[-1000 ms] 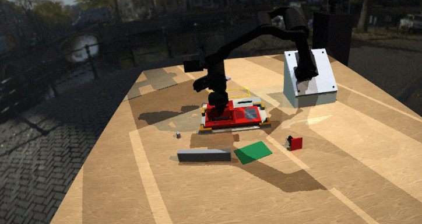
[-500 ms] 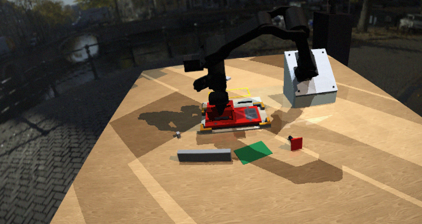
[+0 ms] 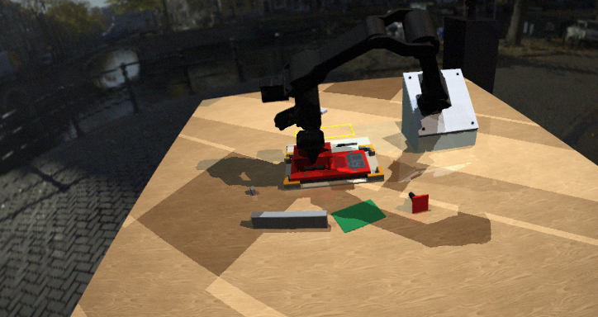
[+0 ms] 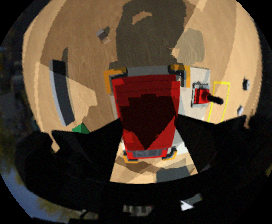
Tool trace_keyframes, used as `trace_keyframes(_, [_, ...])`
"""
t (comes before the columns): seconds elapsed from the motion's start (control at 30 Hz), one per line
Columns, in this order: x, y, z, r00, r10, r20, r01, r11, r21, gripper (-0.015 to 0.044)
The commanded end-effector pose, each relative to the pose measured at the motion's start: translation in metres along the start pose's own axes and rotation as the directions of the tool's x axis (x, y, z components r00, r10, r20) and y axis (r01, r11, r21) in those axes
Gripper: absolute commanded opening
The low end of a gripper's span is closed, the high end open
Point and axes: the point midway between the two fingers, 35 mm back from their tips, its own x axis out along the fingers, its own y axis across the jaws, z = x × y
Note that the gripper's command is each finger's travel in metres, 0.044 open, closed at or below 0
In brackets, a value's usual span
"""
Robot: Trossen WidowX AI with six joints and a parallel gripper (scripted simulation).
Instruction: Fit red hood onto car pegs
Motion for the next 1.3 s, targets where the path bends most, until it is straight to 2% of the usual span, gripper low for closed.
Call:
trace_keyframes(0.0, [0.002,0.001,0.0,1.0,0.002,0.0,-0.002,1.0,0.001,0.0])
trace_keyframes(1.27, [0.015,0.0,0.0,1.0,0.001,0.0,-0.001,1.0,0.001,0.0])
